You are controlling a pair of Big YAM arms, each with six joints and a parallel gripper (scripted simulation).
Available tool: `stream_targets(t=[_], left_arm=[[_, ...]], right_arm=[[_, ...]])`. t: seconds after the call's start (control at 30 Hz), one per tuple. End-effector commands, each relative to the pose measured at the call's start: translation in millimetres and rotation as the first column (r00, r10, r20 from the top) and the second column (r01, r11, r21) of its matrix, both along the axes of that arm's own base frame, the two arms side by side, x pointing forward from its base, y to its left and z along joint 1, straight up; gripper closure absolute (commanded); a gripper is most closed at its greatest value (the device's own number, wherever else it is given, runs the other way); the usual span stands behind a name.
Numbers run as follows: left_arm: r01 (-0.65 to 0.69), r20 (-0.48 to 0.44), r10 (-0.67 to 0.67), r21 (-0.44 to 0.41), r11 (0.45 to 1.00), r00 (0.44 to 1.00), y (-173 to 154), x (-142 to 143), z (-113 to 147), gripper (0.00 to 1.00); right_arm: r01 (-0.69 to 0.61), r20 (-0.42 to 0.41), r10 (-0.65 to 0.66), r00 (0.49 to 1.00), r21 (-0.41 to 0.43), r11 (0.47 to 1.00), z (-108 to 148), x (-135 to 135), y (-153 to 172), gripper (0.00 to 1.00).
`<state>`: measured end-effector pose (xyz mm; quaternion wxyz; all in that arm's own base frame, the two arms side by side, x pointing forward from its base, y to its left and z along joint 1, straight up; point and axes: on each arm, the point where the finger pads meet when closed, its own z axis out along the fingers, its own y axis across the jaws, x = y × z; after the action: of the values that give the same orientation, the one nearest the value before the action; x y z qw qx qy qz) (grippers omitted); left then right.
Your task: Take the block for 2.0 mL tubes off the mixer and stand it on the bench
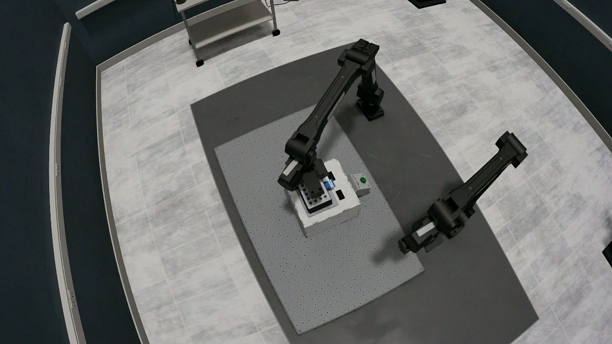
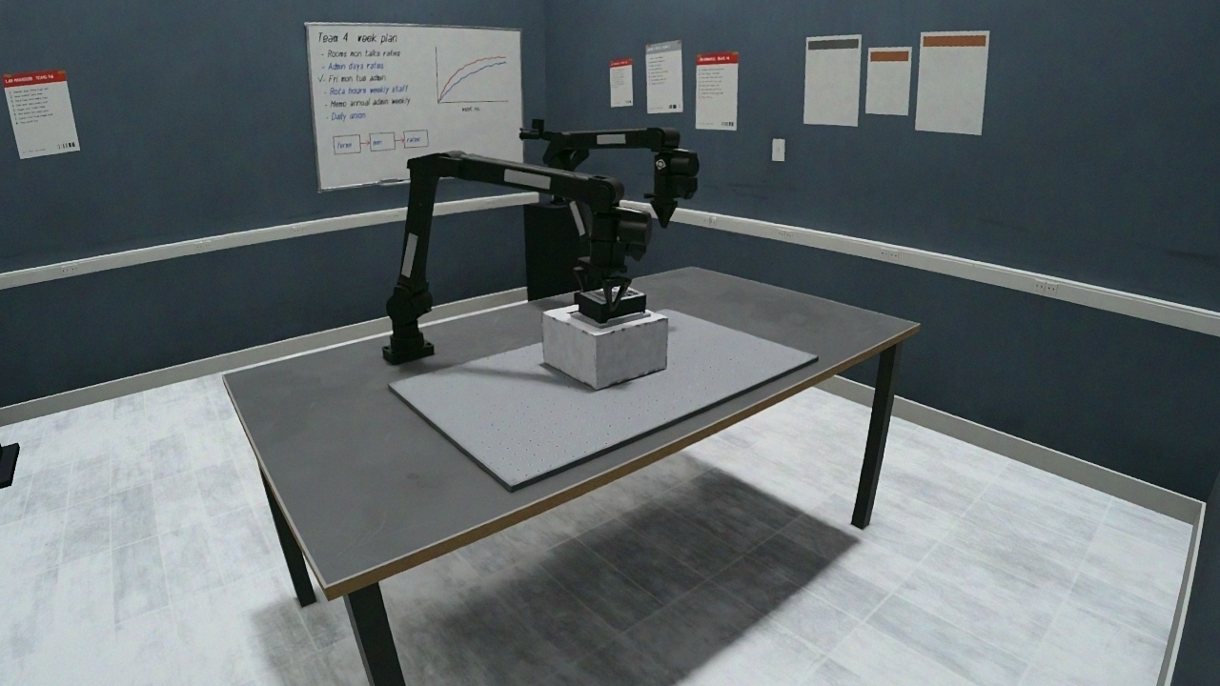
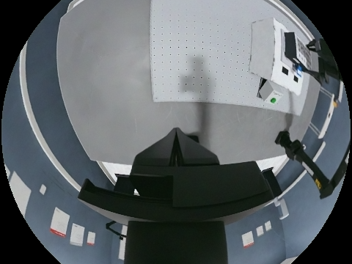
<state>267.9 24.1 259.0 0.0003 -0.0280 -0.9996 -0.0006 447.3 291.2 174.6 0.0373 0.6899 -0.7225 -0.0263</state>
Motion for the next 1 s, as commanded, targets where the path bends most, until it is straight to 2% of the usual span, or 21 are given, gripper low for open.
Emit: stream_targets(t=[0.0, 0.4, 0.97], left_arm=[[0.004, 0.066, -0.004, 0.004, 1.000, 0.998, 4, 15, 24, 1.00], [0.003, 0.072, -0.004, 0.005, 1.000, 0.997, 5, 17, 26, 1.00], [0.001, 0.010, -0.001, -0.003, 1.000, 1.000, 4, 4, 2, 1.00]], right_arm=[[-0.059, 0.024, 0.059, 0.998, 0.037, 0.998, 30, -7, 21, 1.00], [-0.058, 0.024, 0.058, 0.998, 0.038, 0.998, 30, -7, 21, 1.00], [-0.033, 0.041, 0.031, 0.999, 0.053, 0.998, 30, -21, 23, 1.00]])
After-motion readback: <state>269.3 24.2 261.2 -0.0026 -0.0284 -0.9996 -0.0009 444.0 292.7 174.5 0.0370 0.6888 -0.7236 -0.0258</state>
